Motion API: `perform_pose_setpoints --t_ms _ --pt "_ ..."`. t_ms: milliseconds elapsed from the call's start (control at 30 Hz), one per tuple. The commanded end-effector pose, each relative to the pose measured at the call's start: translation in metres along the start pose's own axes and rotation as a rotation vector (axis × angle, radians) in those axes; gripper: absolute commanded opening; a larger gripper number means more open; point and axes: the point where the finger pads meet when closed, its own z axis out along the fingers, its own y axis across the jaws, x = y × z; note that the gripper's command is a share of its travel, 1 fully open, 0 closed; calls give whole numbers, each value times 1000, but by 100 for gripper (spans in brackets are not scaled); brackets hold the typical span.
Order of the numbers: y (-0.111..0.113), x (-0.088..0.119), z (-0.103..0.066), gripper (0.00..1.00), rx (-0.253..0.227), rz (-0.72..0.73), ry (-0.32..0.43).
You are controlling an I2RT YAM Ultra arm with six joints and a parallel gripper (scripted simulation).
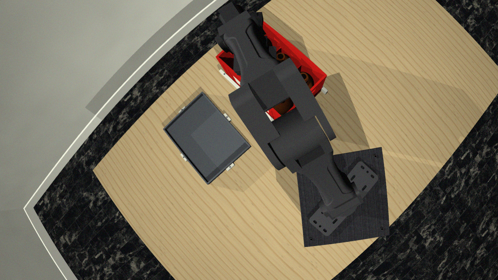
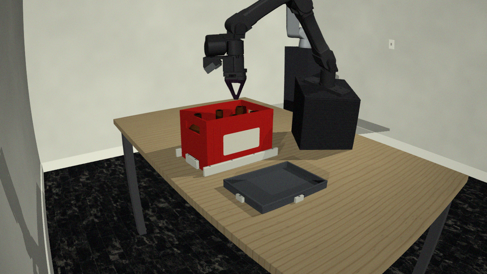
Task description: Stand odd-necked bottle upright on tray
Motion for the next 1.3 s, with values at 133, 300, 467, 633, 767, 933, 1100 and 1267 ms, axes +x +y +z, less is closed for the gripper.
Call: perform_pose_setpoints --t_ms 133,300,467,633,767,933,1100,1267 --pt "5 -18 -25 0 -28 -2 -75" --pt "5 -18 -25 0 -28 -2 -75" --pt "5 -18 -25 0 -28 -2 -75" --pt "5 -18 -25 0 -28 -2 -75" --pt "5 -18 -25 0 -28 -2 -75" --pt "5 -18 -25 0 -28 -2 -75" --pt "5 -18 -25 0 -29 -2 -76" --pt "3 -15 -22 0 -29 1 -76"
